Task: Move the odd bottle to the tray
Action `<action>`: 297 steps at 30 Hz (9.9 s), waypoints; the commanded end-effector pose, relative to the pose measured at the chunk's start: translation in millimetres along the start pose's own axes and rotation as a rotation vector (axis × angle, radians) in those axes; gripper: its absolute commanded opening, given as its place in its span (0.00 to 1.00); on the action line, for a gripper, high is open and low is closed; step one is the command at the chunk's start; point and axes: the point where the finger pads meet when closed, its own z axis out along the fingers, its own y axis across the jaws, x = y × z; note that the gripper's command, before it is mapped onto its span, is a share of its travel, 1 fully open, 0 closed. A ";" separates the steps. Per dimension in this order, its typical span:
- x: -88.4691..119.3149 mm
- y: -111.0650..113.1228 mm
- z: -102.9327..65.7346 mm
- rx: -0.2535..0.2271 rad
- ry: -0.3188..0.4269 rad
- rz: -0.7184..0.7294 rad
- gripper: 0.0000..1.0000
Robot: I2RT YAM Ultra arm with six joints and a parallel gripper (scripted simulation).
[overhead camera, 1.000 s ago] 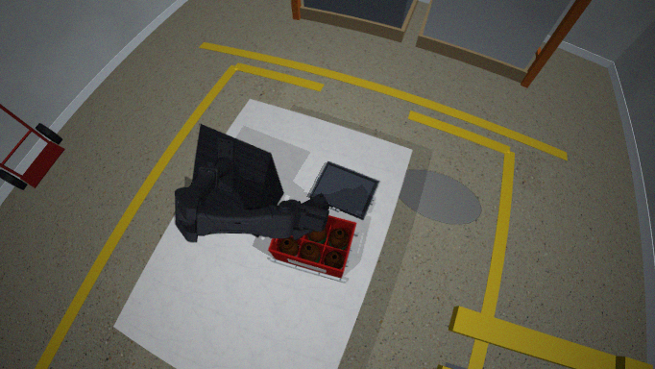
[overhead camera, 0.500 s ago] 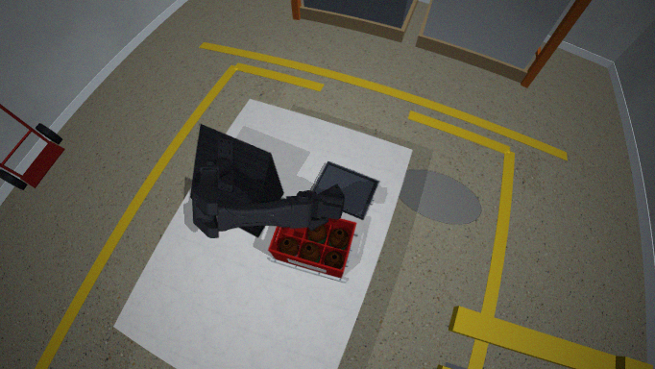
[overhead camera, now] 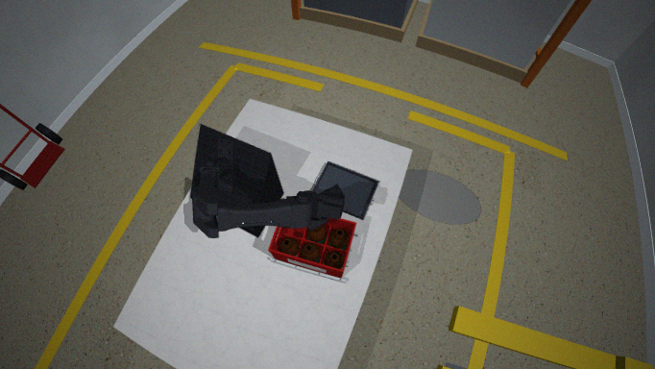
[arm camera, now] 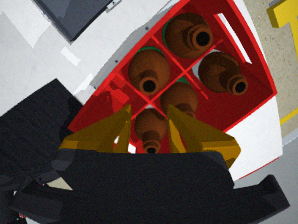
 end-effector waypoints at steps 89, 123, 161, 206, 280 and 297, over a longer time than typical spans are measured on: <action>-4.5 -1.5 33.9 0.016 -0.028 -0.007 0.61; -2.9 2.5 37.4 0.006 -0.019 -0.013 0.61; -10.3 -2.7 34.7 0.014 -0.027 -0.002 0.61; -7.8 1.4 33.5 0.009 -0.023 -0.011 0.61; -13.4 -0.2 35.0 0.009 -0.023 -0.010 0.61; -13.4 -0.2 35.0 0.009 -0.023 -0.010 0.61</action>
